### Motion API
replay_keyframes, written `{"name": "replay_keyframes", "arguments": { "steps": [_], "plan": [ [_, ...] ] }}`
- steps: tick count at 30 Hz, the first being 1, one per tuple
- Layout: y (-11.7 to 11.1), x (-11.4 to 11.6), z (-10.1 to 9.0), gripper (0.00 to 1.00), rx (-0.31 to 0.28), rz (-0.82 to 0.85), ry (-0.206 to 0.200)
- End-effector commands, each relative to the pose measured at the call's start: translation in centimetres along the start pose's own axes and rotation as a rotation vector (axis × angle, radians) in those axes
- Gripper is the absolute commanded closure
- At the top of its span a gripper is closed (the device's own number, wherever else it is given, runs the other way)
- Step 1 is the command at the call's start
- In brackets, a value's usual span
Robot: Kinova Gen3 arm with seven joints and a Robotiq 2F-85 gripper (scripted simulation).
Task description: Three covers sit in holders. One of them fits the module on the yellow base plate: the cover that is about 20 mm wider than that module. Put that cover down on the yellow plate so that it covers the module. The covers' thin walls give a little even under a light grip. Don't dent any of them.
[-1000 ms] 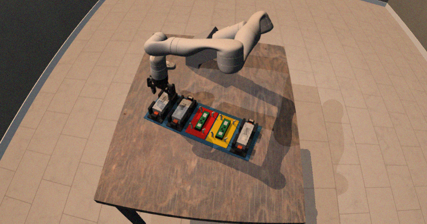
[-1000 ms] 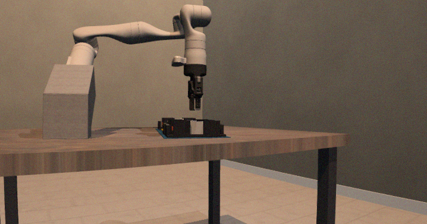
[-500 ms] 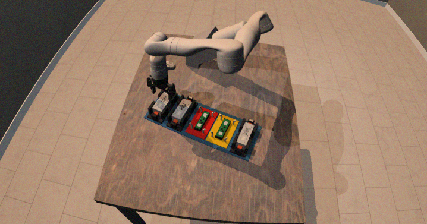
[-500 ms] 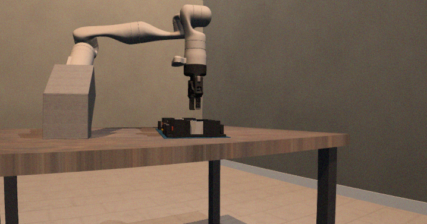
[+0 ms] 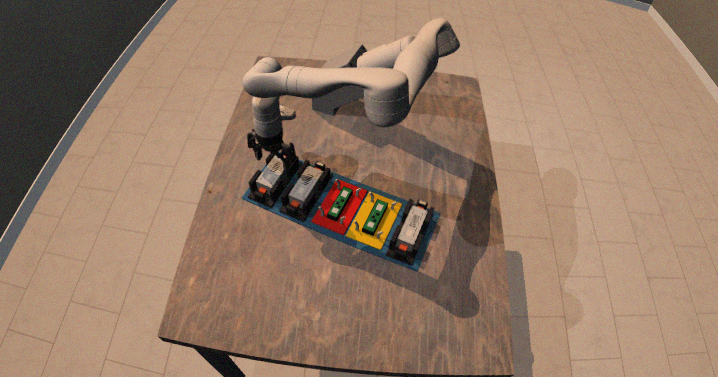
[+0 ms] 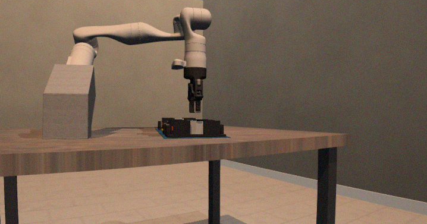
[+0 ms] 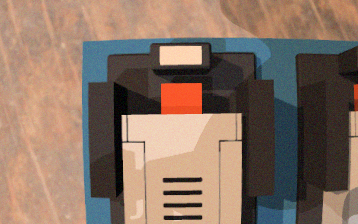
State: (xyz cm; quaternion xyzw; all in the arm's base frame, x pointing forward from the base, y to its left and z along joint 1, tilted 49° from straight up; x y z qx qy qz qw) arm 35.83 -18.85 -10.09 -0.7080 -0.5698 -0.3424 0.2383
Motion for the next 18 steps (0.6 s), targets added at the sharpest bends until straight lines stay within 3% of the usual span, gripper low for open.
{"name": "replay_keyframes", "arguments": {
  "steps": [1,18],
  "plan": [
    [0.0,0.0,-0.1,0.0,-0.002,0.0,-0.001],
    [0.0,0.0,0.9,0.0,-0.002,0.0,-0.001]
  ]
}}
Point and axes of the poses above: the point where the finger pads meet when closed, its own z axis out along the fingers, its own x axis across the jaws, y = z × x, the point moved 10 cm from there along -z, back along the fingers, and after that the axes turned 6 degrees about -z, right-handed, at the moved point
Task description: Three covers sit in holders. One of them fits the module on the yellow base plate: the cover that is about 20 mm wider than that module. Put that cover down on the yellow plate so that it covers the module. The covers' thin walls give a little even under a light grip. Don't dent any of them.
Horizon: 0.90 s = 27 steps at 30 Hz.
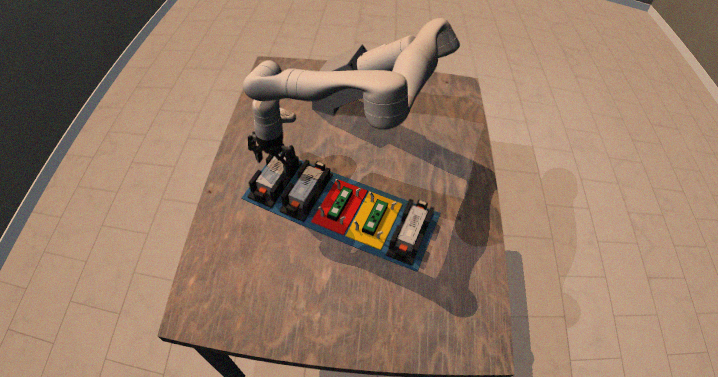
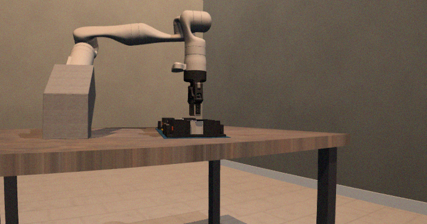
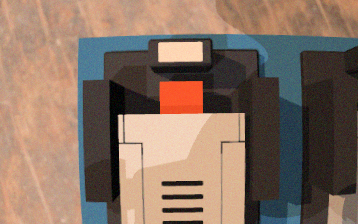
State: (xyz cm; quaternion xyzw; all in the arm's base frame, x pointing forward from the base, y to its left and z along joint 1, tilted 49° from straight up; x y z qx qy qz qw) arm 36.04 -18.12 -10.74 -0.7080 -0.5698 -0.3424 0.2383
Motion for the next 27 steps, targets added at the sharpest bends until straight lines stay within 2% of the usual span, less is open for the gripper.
{"name": "replay_keyframes", "arguments": {
  "steps": [1,27],
  "plan": [
    [0.0,0.0,-0.1,0.0,-0.001,0.0,-0.001],
    [0.0,0.0,1.7,0.0,-0.001,0.0,-0.001]
  ]
}}
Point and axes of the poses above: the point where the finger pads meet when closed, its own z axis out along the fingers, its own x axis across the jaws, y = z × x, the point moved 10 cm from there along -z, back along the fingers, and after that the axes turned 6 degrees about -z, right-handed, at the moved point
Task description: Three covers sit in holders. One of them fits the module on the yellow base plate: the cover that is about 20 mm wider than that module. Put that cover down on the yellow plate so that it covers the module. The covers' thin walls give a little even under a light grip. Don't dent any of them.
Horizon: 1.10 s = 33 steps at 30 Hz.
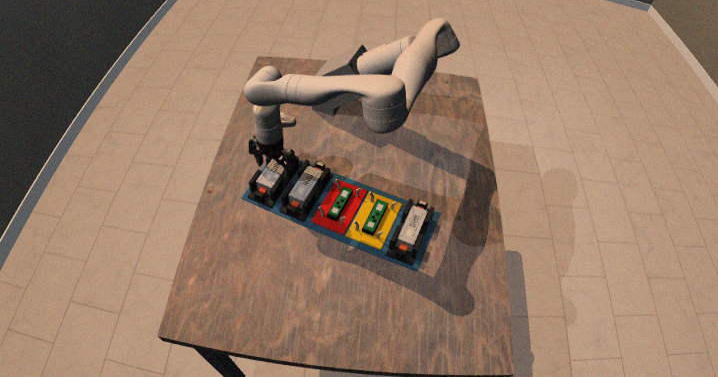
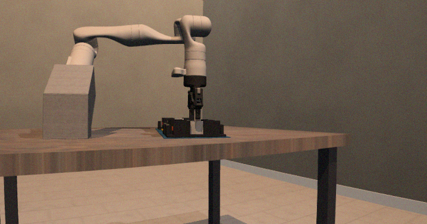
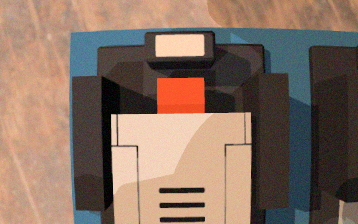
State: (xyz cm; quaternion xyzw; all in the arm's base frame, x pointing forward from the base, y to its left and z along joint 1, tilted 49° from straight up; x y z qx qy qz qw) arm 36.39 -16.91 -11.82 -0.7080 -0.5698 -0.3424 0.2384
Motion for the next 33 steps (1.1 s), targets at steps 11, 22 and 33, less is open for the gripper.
{"name": "replay_keyframes", "arguments": {
  "steps": [11,22,33],
  "plan": [
    [0.0,0.0,0.4,0.0,-0.002,0.0,-0.001],
    [0.0,0.0,1.2,0.0,-0.002,0.0,-0.001],
    [0.0,0.0,1.9,0.0,-0.002,0.0,-0.001]
  ]
}}
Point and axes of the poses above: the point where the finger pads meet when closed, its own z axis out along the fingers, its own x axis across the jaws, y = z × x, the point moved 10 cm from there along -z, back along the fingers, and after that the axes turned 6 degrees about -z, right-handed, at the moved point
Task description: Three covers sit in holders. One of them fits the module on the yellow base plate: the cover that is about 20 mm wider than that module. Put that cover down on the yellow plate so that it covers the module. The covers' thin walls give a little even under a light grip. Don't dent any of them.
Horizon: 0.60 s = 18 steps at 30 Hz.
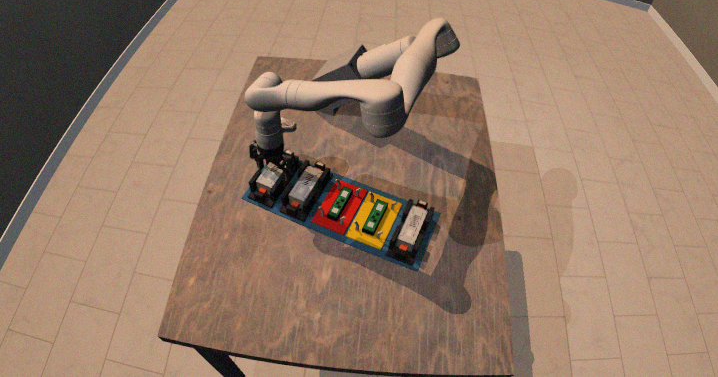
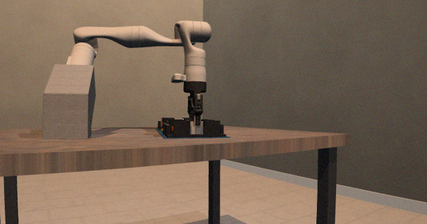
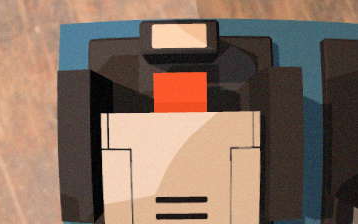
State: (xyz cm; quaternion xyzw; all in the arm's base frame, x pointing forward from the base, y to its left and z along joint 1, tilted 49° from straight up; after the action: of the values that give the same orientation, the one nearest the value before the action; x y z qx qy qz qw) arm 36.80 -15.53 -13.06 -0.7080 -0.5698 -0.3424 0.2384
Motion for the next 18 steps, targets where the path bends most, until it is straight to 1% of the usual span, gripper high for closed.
{"name": "replay_keyframes", "arguments": {
  "steps": [1,10,11,18],
  "plan": [
    [0.04,-0.03,0.15,0.0,-0.002,0.0,-0.001],
    [0.04,-0.03,0.35,0.0,-0.002,0.0,-0.001],
    [0.04,-0.03,0.35,0.3,-0.002,0.0,-0.001],
    [0.04,-0.03,0.35,0.3,-0.002,0.0,-0.001]
  ]
}}
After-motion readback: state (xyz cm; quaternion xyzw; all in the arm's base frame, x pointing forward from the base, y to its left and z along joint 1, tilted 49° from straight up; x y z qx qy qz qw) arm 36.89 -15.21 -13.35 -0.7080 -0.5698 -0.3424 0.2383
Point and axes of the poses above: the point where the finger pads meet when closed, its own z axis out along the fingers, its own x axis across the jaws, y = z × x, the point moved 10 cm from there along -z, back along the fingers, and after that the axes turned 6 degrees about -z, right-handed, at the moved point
